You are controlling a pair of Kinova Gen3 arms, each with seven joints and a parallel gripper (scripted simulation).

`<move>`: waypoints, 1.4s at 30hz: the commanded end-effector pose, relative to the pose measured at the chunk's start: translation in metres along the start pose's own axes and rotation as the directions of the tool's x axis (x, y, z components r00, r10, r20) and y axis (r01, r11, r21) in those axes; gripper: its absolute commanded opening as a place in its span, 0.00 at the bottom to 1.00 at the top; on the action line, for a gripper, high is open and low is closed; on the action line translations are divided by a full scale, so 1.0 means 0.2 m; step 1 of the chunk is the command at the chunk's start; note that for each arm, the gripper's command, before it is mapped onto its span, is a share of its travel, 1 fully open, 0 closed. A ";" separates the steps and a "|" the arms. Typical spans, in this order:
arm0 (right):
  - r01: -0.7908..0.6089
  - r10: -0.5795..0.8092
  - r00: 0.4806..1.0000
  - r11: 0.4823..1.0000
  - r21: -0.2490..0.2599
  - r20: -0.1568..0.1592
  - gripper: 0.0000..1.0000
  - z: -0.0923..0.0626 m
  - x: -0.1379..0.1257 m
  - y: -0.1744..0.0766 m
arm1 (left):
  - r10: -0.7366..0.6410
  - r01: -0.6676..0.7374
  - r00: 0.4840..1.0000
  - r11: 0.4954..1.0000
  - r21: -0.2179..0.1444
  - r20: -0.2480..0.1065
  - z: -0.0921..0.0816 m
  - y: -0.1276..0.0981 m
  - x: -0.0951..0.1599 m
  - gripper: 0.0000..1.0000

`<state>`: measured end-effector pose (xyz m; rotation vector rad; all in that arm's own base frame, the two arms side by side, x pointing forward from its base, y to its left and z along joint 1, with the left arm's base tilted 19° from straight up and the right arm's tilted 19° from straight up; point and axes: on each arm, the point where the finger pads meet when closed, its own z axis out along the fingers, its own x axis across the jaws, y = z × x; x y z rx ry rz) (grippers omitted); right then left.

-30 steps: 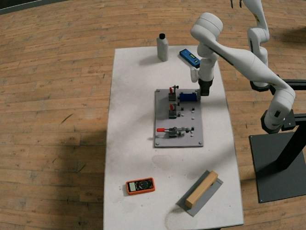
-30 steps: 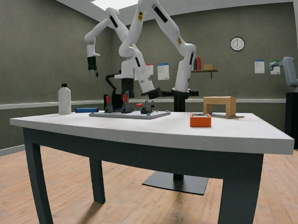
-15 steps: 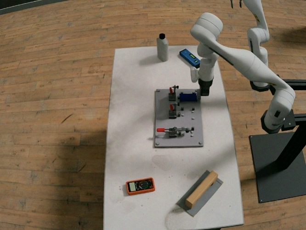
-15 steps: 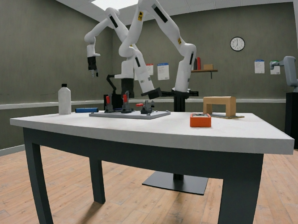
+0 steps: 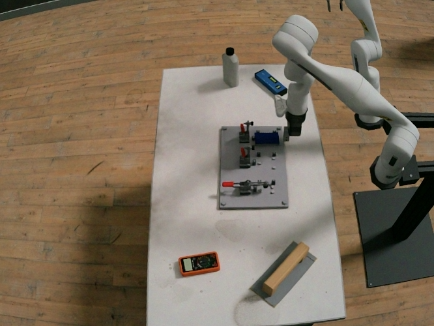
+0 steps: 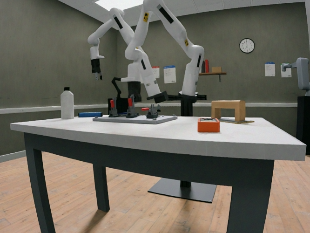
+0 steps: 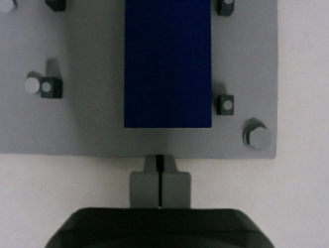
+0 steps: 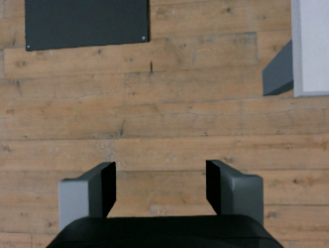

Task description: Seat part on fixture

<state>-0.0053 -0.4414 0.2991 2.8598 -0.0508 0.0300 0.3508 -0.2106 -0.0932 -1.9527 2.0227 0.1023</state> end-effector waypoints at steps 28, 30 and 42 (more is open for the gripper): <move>0.000 0.000 1.000 1.000 -0.002 0.000 1.00 0.00 0.00 0.00 | 0.001 -0.001 1.000 1.000 0.010 -0.010 -0.22 0.00 0.01 0.00; 0.000 0.000 1.000 1.000 -0.002 0.000 1.00 0.00 0.00 0.00 | 0.001 -0.001 1.000 1.000 0.010 -0.010 -0.22 0.00 0.01 0.00; 0.000 0.000 1.000 1.000 -0.002 0.000 1.00 0.00 0.00 0.00 | 0.004 -0.004 1.000 1.000 0.003 -0.005 -0.21 0.02 0.00 0.00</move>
